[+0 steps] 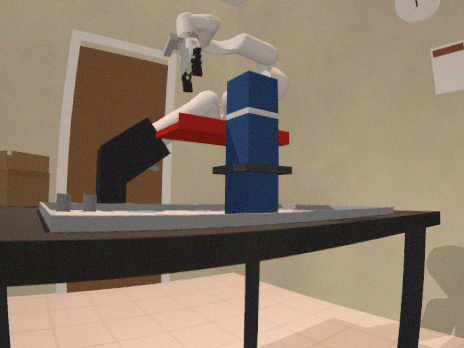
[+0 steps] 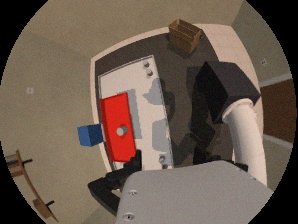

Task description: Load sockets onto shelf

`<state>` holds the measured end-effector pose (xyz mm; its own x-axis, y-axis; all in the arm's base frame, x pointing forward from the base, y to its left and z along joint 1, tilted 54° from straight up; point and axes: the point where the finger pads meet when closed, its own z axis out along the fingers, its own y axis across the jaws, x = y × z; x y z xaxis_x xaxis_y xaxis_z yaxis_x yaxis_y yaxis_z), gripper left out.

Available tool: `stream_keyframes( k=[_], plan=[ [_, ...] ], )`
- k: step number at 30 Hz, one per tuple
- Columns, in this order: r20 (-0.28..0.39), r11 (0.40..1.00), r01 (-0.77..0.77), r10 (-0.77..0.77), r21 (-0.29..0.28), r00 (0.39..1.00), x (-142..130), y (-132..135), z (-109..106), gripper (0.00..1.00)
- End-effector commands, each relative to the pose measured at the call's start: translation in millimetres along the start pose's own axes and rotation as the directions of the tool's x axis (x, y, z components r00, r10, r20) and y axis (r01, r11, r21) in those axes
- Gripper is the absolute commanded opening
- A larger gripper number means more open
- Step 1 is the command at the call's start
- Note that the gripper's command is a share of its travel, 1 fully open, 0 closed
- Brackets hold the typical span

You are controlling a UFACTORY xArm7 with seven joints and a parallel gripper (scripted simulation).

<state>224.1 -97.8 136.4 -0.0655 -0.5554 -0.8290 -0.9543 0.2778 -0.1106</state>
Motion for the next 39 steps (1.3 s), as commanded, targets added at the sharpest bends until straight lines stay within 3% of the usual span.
stream_keyframes(
  k=[1,5,8,12,21,22,28,33,39],
  plan=[
    [-0.007,0.992,0.05,-0.051,-0.119,0.999,12,-22,37,1.0],
    [-0.006,0.968,0.11,-0.114,-0.227,0.993,13,-33,80,1.0],
    [-0.006,0.968,0.11,-0.114,-0.227,0.993,13,-33,80,1.0],
    [0.0,0.953,0.137,-0.143,-0.271,0.99,11,-37,100,1.0],
    [0.0,0.953,0.137,-0.143,-0.271,0.99,11,-37,101,1.0],
    [-0.001,0.953,0.137,-0.143,-0.271,0.99,11,-37,101,0.61],
    [-0.013,0.953,0.111,-0.119,-0.281,0.993,8,-32,102,0.61],
    [-0.074,0.953,0.015,-0.039,-0.304,0.996,-16,-14,107,0.61],
    [-0.127,0.957,-0.019,-0.019,-0.288,0.992,-76,3,116,0.61]
  ],
)
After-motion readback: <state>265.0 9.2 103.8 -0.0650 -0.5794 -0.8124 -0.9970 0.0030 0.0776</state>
